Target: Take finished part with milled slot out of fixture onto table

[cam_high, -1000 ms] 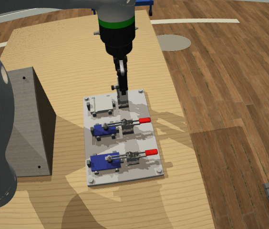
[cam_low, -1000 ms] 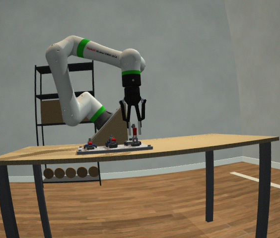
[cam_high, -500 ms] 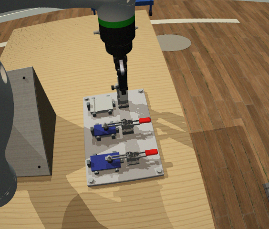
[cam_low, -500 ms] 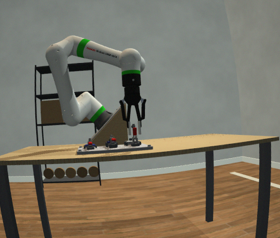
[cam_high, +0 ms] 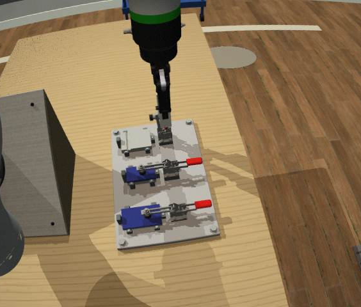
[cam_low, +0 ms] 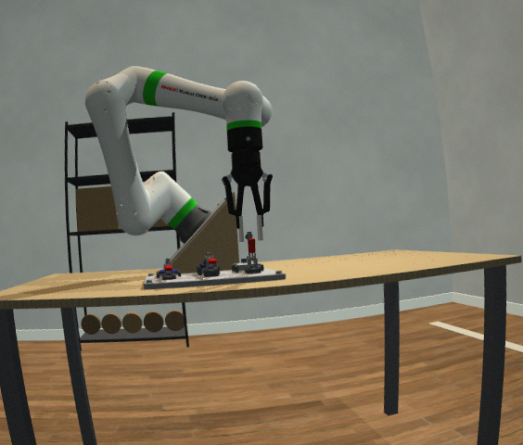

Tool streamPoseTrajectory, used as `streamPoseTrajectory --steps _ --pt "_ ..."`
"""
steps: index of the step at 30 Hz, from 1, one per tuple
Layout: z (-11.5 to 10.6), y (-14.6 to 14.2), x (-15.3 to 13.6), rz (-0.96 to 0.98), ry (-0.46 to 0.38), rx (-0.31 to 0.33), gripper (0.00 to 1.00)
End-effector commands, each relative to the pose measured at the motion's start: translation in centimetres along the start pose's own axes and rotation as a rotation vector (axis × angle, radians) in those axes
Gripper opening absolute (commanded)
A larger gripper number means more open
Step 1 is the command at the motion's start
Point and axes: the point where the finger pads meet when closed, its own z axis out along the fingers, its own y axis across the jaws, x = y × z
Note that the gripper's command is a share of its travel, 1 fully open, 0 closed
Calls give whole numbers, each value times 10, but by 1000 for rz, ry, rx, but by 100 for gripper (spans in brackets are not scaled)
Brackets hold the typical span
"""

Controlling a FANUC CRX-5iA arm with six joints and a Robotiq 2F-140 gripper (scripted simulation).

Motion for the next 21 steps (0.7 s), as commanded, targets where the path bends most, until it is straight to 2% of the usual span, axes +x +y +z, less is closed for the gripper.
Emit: streamPoseTrajectory --steps 1,21 --pt "-12 0 0 0 0 0 28" --pt "-21 0 0 0 0 0 28"
